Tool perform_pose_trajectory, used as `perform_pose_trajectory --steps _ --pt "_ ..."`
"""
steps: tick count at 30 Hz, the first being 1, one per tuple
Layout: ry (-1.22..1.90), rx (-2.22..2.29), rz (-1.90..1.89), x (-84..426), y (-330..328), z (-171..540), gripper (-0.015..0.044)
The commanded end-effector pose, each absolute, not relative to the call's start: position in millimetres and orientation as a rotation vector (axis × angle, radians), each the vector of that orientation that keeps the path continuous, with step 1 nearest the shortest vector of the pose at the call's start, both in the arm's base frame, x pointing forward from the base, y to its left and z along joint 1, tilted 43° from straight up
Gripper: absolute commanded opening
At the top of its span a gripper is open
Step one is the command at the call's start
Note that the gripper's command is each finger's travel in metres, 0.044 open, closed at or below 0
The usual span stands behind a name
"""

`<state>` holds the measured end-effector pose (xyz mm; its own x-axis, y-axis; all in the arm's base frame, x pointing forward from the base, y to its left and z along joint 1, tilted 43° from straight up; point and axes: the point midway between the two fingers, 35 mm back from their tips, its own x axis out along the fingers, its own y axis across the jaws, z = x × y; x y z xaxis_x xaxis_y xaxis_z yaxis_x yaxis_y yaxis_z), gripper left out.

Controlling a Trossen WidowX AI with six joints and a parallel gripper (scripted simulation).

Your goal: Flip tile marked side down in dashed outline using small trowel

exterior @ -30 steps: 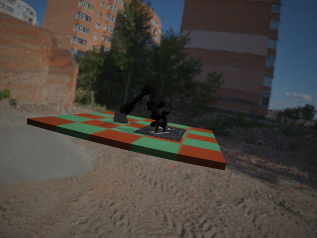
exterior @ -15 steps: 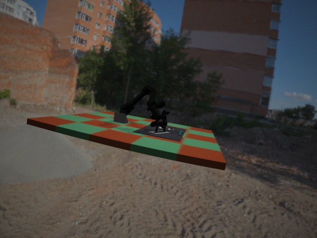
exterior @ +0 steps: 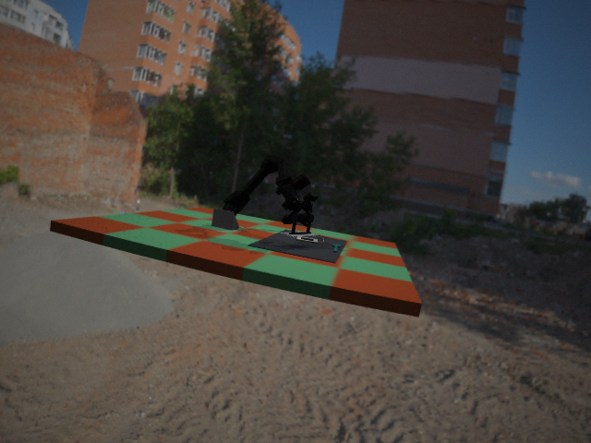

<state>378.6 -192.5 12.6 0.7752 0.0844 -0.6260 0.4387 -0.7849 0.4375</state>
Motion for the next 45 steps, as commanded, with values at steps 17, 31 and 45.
perform_pose_trajectory --steps 17,31,45 --pt "0.587 2.136 -0.289 393 -164 36 0.0000" --pt "0.607 2.089 -0.211 394 -157 38 0.0000" --pt "0.607 2.090 -0.210 401 -146 20 0.0000"
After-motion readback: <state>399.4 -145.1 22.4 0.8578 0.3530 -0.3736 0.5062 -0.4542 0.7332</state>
